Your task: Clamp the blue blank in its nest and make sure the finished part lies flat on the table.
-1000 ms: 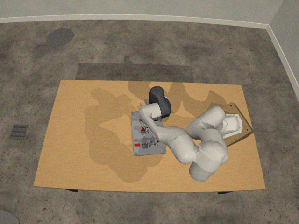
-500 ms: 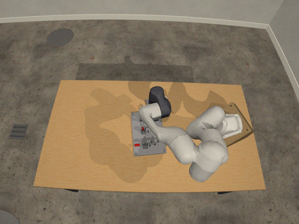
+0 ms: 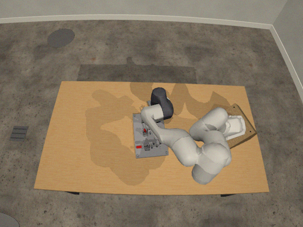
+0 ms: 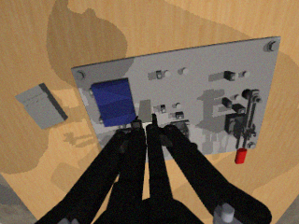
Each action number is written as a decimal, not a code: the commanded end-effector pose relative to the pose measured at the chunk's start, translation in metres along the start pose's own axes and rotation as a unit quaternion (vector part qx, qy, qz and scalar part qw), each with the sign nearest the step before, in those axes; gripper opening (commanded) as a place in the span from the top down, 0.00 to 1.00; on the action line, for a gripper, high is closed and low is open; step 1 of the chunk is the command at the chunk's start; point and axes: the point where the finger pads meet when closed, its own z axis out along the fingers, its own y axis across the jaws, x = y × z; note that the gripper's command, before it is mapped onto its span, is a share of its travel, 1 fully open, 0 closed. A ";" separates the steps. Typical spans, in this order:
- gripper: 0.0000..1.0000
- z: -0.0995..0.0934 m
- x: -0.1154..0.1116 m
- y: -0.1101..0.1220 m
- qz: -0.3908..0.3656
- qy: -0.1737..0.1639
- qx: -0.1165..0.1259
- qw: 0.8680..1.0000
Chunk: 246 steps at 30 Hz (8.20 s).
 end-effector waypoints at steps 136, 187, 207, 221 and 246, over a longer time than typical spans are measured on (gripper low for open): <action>1.00 0.039 0.068 -0.055 0.001 0.001 0.000 1.000; 1.00 0.039 0.056 -0.055 0.001 0.001 0.000 1.000; 1.00 0.039 0.053 -0.055 0.001 0.001 0.000 1.000; 1.00 0.039 0.069 -0.055 0.001 0.001 0.000 1.000; 1.00 -0.001 0.073 -0.055 0.001 0.001 0.000 1.000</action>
